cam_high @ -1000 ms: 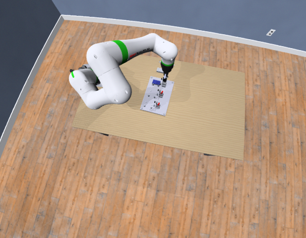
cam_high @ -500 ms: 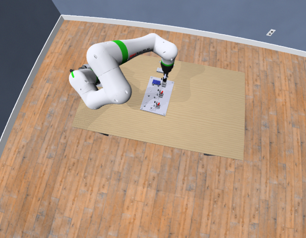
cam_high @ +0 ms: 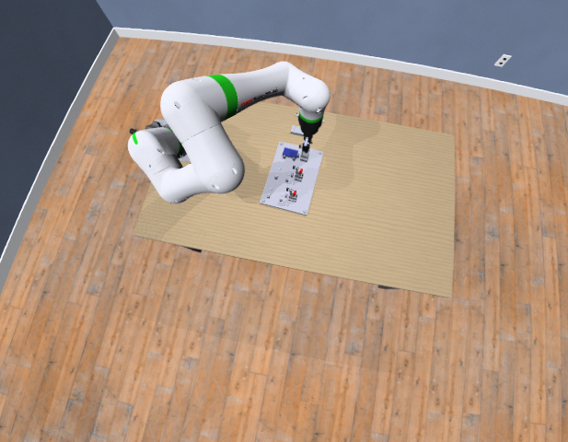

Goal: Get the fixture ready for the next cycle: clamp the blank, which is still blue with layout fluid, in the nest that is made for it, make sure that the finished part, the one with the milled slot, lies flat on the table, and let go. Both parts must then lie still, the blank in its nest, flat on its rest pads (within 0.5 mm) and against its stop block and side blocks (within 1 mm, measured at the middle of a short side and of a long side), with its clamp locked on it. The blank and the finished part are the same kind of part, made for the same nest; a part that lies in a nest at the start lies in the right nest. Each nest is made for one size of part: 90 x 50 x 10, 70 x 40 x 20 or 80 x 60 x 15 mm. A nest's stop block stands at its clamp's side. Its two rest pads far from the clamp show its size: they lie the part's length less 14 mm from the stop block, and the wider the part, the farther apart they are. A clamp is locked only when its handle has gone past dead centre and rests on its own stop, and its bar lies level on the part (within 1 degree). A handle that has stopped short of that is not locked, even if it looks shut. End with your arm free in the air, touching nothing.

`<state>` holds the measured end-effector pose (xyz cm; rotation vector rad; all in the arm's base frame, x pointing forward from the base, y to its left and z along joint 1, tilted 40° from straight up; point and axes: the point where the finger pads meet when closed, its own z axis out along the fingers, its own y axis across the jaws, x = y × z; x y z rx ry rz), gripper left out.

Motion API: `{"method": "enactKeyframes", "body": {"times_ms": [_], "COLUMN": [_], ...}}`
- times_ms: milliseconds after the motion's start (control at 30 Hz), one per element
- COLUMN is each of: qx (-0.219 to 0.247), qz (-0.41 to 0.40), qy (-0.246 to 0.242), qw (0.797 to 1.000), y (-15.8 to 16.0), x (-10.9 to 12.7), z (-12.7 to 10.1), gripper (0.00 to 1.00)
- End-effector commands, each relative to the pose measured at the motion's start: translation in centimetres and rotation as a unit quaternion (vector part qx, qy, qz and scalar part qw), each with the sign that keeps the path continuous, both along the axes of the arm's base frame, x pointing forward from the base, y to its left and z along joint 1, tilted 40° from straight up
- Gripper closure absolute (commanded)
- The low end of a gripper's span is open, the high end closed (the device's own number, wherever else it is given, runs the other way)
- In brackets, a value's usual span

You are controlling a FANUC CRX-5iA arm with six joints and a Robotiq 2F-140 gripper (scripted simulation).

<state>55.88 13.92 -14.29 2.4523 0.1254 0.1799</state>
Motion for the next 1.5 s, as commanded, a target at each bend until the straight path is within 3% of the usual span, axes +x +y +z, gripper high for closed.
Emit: {"method": "enactKeyframes", "body": {"times_ms": [0, 1467], "qx": [0.0, 0.0], "qz": [0.0, 0.0], "qy": [0.0, 0.0], "qw": [1.0, 1.0], "y": [0.02, 0.15], "x": [0.01, 0.93], "z": [0.0, 0.1], "gripper": [1.0, 1.0]}}
